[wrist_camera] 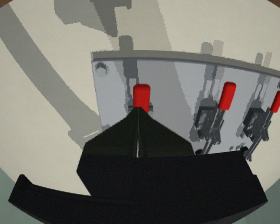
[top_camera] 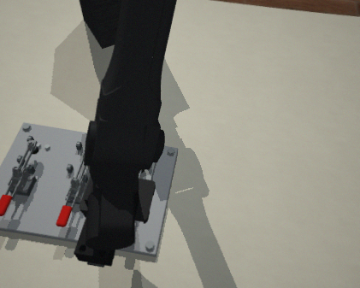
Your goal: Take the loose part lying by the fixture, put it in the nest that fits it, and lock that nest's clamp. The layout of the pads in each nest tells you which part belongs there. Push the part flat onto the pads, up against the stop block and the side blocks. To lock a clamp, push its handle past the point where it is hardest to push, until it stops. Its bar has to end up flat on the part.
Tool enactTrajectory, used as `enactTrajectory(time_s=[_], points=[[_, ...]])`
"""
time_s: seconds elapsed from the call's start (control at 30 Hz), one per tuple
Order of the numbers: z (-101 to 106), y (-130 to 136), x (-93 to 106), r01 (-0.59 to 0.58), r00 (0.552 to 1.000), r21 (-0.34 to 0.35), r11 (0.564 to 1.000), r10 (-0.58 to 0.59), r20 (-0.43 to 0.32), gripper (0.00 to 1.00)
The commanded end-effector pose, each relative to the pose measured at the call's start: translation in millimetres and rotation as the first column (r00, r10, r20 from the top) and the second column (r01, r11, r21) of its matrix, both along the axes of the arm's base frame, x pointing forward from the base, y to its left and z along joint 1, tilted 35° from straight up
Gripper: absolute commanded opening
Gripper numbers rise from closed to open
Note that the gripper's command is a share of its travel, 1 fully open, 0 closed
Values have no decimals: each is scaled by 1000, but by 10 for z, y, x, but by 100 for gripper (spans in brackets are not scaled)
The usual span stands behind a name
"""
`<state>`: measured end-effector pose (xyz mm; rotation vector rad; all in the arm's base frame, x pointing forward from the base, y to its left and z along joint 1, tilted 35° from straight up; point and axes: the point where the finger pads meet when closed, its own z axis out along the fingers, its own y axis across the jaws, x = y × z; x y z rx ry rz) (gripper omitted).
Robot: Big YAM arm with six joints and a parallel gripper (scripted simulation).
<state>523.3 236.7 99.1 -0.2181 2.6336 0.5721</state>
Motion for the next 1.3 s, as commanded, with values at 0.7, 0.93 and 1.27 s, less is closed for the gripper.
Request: enactTrajectory(time_s=[0.7, 0.93, 1.27], points=[[161, -107, 85, 15, 1000, 8, 1000, -15, 20, 0], [22, -71, 169, 21, 1000, 10, 1000, -21, 17, 0], [48, -44, 213, 24, 999, 15, 1000, -24, 28, 0]])
